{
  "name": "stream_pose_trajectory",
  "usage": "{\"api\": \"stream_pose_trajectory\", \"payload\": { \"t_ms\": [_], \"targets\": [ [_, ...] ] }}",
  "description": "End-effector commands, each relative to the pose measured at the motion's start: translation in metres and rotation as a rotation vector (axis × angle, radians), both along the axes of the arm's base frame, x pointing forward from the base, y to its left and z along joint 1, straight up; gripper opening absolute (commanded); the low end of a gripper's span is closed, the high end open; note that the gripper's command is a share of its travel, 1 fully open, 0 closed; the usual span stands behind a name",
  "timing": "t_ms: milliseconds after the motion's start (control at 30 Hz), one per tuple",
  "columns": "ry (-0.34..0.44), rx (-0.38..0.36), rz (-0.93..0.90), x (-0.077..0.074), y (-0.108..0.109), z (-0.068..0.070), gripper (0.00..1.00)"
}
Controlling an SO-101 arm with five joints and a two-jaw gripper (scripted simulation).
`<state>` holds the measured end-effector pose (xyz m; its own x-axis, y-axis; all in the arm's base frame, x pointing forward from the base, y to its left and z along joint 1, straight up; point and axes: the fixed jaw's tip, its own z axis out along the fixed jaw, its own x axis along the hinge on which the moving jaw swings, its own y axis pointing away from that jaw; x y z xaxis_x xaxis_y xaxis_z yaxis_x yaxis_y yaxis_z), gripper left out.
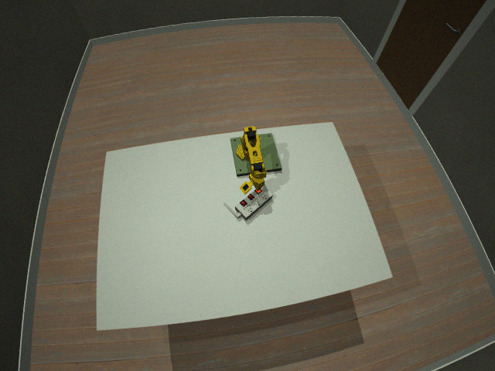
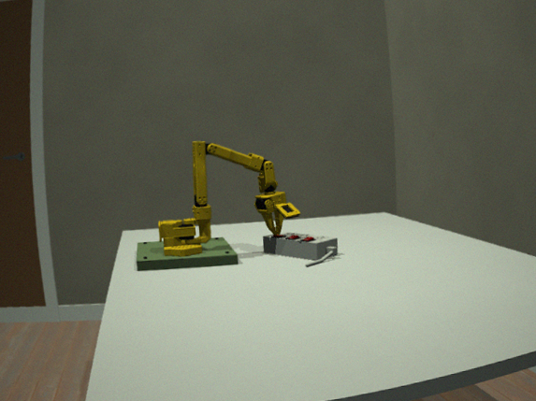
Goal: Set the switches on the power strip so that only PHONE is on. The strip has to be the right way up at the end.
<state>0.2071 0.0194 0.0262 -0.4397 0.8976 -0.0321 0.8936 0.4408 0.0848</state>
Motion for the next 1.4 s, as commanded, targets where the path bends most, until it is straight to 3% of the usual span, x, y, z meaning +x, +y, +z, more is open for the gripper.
{"api": "stream_pose_trajectory", "payload": {
  "t_ms": [0,1367],
  "targets": [
    [0.09,-0.008,-0.014,-0.0143,-0.0023,-0.0188,0.0],
    [0.09,-0.008,-0.02,-0.02,-0.0038,-0.0273,0.0]
  ]
}}
